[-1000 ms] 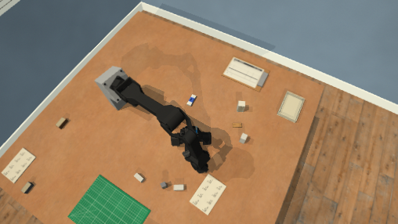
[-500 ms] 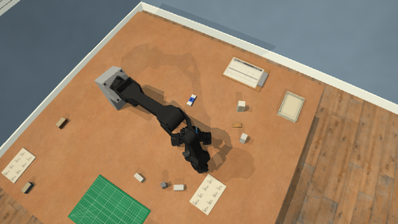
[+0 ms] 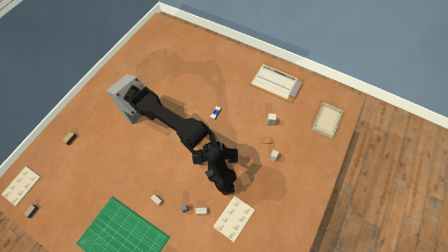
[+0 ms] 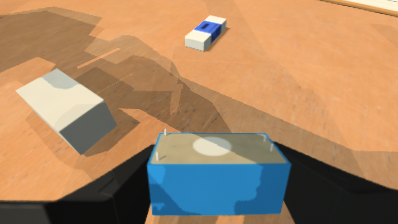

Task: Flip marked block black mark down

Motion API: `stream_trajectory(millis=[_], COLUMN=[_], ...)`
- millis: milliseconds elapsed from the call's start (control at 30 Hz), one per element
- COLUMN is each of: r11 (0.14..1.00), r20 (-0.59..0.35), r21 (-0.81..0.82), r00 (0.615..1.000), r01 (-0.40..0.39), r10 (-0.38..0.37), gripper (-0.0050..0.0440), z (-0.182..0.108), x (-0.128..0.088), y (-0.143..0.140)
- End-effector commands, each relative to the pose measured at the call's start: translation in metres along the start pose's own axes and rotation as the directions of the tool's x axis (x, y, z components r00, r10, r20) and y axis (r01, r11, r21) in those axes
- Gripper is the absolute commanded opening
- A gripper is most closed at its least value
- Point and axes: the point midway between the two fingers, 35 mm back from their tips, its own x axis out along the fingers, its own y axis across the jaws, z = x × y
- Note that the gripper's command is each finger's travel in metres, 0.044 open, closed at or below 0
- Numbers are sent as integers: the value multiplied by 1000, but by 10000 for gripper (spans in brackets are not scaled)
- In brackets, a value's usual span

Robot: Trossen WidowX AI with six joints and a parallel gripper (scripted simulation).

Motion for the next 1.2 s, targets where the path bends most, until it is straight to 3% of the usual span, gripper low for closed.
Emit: stream_trajectory(millis=[0, 500, 533, 1167], r11=[1000, 1000, 1000, 1000], r20=[-6, -6, -6, -6], r21=[-8, -8, -8, -8], r00=[1000, 1000, 1000, 1000], r01=[0, 0, 0, 0], r10=[0, 0, 0, 0], gripper=[-50, -50, 296, 307], z=[-2, -2, -2, -2], x=[0, 0, 0, 0], y=[-2, -2, -2, -2])
